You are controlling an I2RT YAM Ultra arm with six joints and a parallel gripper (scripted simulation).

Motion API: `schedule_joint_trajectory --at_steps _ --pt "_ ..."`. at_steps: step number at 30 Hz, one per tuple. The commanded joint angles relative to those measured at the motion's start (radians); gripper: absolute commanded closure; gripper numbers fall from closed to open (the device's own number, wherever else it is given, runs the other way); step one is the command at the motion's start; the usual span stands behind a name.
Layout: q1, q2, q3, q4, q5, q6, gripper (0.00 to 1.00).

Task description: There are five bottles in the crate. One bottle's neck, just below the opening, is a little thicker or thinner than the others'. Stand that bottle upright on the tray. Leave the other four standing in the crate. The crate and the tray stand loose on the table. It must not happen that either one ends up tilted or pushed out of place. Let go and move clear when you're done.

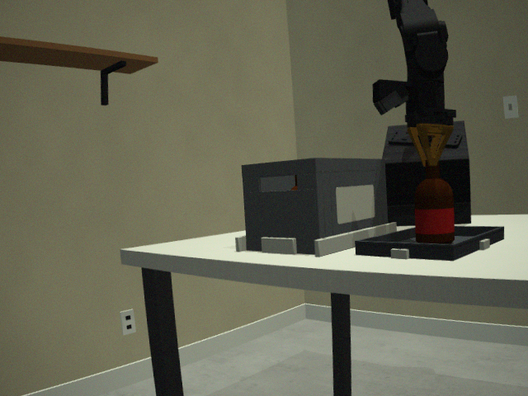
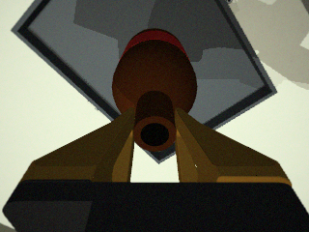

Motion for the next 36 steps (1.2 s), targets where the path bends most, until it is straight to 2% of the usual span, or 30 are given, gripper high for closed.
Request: schedule_joint_trajectory --at_steps 1,10,11,36 --pt "0.002 -0.011 -0.007 0.014 0.013 0.001 1.0" --pt "0.002 -0.011 -0.007 0.014 0.013 0.001 1.0" --pt "0.002 -0.011 -0.007 0.014 0.013 0.001 0.0" --pt "0.002 -0.011 -0.007 0.008 0.013 0.001 0.0"
